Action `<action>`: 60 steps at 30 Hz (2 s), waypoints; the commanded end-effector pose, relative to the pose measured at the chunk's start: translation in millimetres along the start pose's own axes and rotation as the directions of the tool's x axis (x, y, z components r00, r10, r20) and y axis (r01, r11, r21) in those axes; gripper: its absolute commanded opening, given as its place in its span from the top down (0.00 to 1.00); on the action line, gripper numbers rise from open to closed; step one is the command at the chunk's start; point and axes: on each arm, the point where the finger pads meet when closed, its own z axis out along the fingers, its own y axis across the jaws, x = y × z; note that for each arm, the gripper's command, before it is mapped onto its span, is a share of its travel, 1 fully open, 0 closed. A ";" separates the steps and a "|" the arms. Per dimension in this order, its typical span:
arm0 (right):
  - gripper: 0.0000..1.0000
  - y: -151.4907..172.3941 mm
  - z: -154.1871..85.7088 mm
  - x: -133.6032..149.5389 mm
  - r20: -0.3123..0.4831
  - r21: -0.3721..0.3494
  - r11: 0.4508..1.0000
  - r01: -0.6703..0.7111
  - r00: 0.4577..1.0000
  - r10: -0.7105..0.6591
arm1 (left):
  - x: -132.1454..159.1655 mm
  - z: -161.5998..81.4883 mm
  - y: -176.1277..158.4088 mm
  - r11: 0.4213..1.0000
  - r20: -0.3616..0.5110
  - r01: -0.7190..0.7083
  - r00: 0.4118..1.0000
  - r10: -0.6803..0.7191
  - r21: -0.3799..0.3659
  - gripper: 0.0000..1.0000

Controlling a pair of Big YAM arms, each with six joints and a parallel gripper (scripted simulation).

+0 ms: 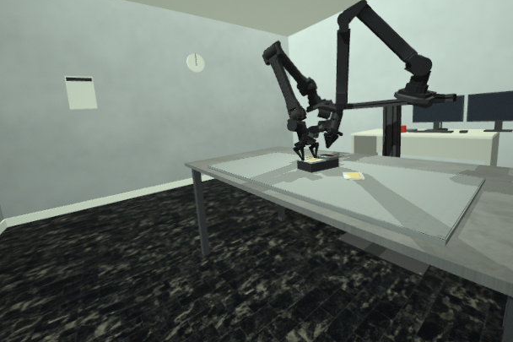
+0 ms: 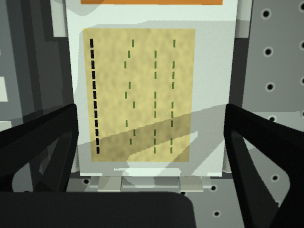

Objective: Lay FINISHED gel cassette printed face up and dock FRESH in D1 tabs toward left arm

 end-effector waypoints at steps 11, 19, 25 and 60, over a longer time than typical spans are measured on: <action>1.00 -2.2 -1.7 -2.3 0.004 0.005 1.000 0.002 1.000 -0.002 | -2.8 21.3 -4.9 1.000 0.005 0.004 1.000 -0.004 -0.005 1.00; 1.00 -2.2 -1.7 -2.3 0.004 0.005 1.000 0.002 1.000 -0.002 | -2.9 28.7 -8.1 1.000 0.005 0.004 1.000 -0.004 -0.005 1.00; 1.00 -2.2 -1.7 -2.3 0.004 0.005 1.000 0.002 1.000 -0.002 | -3.1 35.6 -11.1 1.000 0.005 0.004 1.000 -0.004 -0.005 1.00; 1.00 -2.2 -1.7 -2.3 0.004 0.005 1.000 0.002 1.000 -0.002 | -3.1 35.6 -11.1 1.000 0.005 0.004 1.000 -0.004 -0.005 1.00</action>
